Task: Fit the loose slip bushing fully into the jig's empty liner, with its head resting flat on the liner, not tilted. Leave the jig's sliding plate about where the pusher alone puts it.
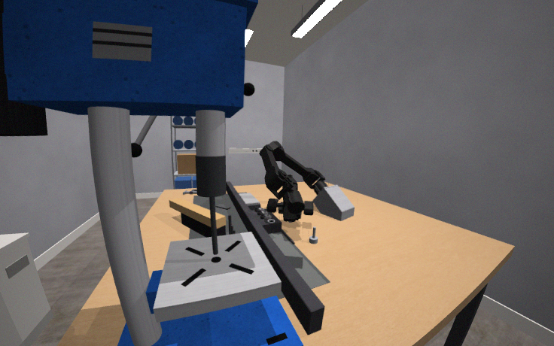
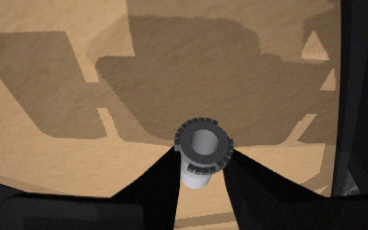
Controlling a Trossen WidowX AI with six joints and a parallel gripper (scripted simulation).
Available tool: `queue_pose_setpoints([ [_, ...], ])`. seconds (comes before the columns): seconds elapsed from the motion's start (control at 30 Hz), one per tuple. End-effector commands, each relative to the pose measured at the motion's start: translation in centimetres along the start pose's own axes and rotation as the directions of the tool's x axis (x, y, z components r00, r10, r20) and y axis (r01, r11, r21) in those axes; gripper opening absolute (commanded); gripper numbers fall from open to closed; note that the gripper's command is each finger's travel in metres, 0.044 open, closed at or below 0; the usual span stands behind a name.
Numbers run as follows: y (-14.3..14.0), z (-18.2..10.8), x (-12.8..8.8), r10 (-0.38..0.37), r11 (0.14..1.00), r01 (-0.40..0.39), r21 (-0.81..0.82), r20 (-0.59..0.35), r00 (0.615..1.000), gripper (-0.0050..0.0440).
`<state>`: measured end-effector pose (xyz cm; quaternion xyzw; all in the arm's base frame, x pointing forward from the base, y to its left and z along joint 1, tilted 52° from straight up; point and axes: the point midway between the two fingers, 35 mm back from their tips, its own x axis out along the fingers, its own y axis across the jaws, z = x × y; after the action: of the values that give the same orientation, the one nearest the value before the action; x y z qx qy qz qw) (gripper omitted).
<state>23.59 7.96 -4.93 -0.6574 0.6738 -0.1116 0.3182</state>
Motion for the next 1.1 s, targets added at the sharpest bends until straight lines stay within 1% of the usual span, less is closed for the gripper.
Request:
queue_pose_setpoints([
  [0.0,-0.4,-0.5,-0.5,-0.007,1.0,0.006,0.01,0.066,0.998,0.0112],
  [0.1,-0.3,-0.7,-0.5,-0.009,1.0,0.008,0.01,0.112,0.994,0.0112],
  [0.17,-0.3,-0.7,-0.5,-0.009,1.0,0.008,0.01,0.112,0.994,0.0112],
  [0.3,-0.3,-1.1,-0.6,-0.011,1.0,0.01,0.011,0.181,0.983,0.0112],
  [0.47,-0.3,-1.5,-0.6,-0.015,1.0,0.012,0.013,0.265,0.964,0.0112],
  [0.67,-0.2,-2.0,-0.5,-0.016,1.0,0.011,0.014,0.364,0.931,0.0112],
  [0.73,-0.2,-2.0,-0.5,-0.016,1.0,0.011,0.014,0.364,0.931,0.0112],
  [1.07,-0.1,-2.9,-0.2,-0.014,1.0,0.006,0.018,0.517,0.856,0.0112],
])
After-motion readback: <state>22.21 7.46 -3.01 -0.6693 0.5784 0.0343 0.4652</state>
